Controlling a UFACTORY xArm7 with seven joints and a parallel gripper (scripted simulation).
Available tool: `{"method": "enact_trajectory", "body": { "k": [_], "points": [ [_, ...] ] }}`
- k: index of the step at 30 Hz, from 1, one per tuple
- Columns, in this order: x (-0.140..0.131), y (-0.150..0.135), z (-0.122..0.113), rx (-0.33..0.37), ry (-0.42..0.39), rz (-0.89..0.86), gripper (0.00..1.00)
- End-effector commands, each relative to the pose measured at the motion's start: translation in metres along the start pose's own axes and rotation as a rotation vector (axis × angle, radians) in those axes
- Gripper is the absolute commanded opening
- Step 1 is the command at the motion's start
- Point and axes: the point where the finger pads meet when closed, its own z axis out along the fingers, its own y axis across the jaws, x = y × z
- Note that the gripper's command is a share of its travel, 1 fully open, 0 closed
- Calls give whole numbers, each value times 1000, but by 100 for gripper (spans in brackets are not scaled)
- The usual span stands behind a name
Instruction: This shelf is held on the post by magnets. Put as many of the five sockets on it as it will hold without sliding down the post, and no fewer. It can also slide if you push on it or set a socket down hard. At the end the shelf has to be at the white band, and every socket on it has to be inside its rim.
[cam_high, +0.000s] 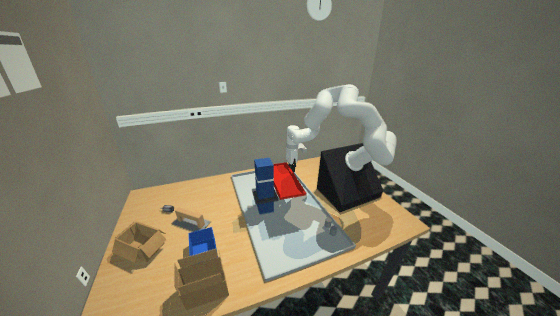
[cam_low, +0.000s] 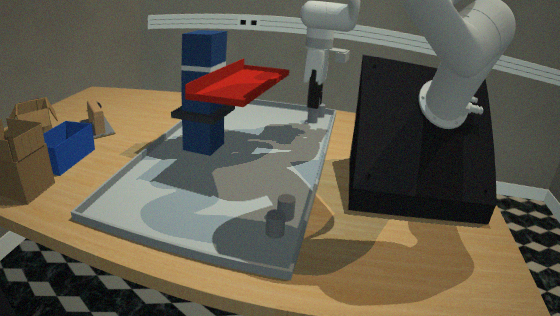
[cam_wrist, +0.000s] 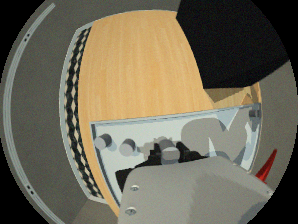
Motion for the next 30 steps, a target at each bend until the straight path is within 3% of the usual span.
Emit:
{"method": "enact_trajectory", "body": {
  "k": [1,12,30],
  "points": [
    [0,-2,-5,4,-3,0,0],
    [6,-2,-22,4,-3,0,0],
    [29,-1,-84,4,-3,0,0]
  ]
}}
